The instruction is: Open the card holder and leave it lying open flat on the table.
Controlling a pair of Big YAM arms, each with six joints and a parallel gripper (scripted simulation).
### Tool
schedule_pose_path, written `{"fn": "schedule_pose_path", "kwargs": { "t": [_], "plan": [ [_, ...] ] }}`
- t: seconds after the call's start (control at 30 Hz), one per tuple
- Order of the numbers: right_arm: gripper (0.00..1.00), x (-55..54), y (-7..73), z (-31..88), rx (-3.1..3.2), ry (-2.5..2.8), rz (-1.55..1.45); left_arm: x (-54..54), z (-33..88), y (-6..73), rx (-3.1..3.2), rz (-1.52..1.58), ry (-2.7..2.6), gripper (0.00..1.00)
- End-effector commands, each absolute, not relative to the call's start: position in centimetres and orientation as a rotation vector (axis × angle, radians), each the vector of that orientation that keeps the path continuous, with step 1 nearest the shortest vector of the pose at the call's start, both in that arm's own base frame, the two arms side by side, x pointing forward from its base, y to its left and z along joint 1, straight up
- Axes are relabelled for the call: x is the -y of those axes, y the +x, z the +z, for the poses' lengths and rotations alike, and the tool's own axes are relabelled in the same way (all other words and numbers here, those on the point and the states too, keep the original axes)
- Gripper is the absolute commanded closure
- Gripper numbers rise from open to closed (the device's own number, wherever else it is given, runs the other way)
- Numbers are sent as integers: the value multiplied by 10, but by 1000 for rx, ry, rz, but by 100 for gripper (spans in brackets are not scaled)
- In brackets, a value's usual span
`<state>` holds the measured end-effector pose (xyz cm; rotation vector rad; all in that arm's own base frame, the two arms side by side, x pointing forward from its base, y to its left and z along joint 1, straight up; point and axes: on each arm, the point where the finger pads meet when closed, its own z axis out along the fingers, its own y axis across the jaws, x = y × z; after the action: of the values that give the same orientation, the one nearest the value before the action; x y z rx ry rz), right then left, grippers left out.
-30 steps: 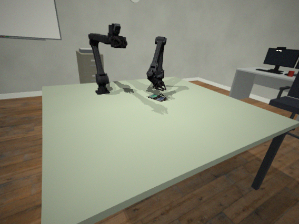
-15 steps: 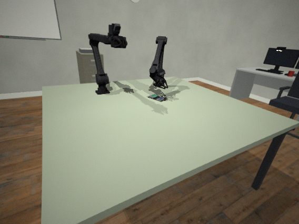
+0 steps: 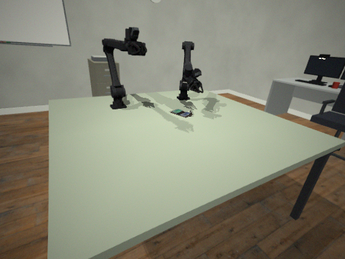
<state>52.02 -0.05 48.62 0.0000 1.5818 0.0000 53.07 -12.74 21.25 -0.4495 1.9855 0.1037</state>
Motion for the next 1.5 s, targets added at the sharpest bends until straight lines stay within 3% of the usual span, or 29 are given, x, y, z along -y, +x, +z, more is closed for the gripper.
{"fn": "schedule_pose_path", "kwargs": {
  "t": [0.0,0.77,1.0,1.1,1.47],
  "plan": [
    [64,0,521,506,-1548,0,0,111,286,560,-1884,63,-393,57],
    [64,0,521,506,-1548,0,0,-1,526,534,-1516,30,11,57],
    [64,0,521,506,-1548,0,0,10,469,535,-1604,-25,16,57],
    [64,0,521,506,-1548,0,0,-2,523,518,-1505,-12,-14,57],
    [64,0,521,506,-1548,0,0,4,485,524,-1578,-4,7,57]
  ]
}}
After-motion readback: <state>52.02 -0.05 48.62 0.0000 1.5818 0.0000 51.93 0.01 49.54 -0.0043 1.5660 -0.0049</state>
